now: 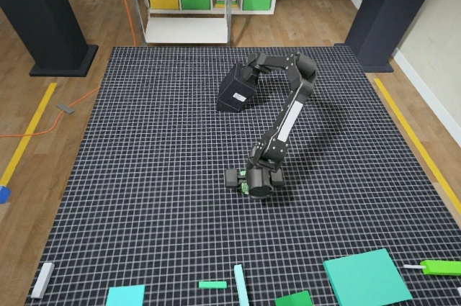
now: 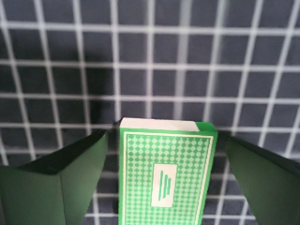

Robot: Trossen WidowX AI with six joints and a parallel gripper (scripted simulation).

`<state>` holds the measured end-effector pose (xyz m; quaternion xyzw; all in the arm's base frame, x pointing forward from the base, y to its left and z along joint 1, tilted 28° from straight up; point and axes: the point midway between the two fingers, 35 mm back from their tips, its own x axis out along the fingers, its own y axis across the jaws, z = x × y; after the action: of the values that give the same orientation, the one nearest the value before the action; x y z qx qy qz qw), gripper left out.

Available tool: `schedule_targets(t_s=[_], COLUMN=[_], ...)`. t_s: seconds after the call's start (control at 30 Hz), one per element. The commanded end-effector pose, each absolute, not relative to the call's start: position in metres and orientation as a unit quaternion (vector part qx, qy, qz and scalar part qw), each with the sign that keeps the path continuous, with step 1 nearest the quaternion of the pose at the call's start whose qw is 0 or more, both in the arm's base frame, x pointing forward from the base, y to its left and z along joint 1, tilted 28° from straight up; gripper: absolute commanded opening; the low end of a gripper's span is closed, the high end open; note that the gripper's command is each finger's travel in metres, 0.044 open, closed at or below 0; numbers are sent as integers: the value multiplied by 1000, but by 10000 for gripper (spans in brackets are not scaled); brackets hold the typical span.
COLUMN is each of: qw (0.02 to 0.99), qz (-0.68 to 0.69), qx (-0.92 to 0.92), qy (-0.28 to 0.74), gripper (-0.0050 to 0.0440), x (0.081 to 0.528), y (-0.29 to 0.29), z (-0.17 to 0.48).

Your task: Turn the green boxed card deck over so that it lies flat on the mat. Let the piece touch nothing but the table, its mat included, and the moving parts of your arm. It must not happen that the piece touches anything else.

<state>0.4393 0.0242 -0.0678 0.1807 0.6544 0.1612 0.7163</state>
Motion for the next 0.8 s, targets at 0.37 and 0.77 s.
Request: schedule_targets(t_s=[0.37,0.77], qw=[719,720], qz=[161,161], qx=[180,180], qy=[651,651], gripper=[345,345], x=[442,442], y=[29,30], z=[-72,-75])
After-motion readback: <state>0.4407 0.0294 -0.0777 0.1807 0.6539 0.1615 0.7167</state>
